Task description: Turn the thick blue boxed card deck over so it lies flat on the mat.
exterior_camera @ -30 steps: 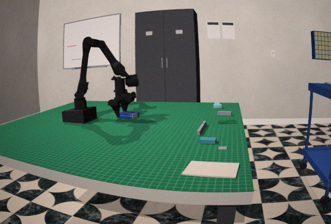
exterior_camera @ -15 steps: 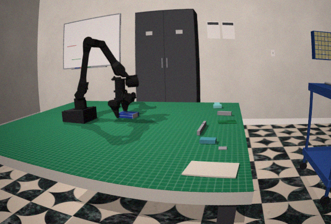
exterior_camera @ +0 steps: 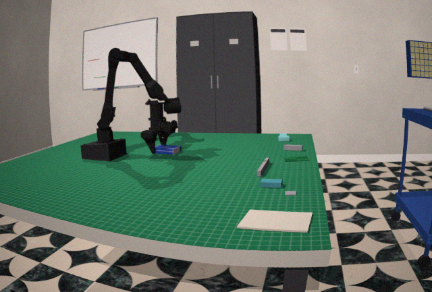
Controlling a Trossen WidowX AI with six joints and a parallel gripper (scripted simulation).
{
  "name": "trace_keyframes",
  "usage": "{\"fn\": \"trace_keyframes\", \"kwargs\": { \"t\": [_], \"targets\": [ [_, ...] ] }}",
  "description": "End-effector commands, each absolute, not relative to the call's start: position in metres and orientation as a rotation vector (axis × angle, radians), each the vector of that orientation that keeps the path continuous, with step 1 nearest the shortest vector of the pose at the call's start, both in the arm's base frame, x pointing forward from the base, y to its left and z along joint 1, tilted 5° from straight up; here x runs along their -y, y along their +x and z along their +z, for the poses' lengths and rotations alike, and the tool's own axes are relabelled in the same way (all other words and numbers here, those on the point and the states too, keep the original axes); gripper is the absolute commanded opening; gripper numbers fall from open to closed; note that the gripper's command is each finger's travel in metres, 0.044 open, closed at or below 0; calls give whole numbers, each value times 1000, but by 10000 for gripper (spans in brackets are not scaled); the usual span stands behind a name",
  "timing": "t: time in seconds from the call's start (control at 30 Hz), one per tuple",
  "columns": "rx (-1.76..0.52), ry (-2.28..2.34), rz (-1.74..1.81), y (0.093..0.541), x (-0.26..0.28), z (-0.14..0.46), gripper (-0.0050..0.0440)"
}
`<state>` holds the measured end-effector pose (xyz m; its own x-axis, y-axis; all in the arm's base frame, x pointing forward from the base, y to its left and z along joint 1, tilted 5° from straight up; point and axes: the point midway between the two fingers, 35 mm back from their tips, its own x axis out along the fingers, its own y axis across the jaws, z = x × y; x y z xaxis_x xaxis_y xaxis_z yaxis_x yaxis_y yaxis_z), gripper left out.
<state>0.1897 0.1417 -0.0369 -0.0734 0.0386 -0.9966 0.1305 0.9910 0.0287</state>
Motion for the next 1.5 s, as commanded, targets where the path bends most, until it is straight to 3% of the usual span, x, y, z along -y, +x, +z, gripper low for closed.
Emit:
{"fn": "trace_keyframes", "kwargs": {
  "t": [0.0, 1.47],
  "targets": [
    [-1636, 126, -69, 193, -143, -35, 440],
    [-1615, 139, -58, 200, -143, 21, 440]
  ]
}}
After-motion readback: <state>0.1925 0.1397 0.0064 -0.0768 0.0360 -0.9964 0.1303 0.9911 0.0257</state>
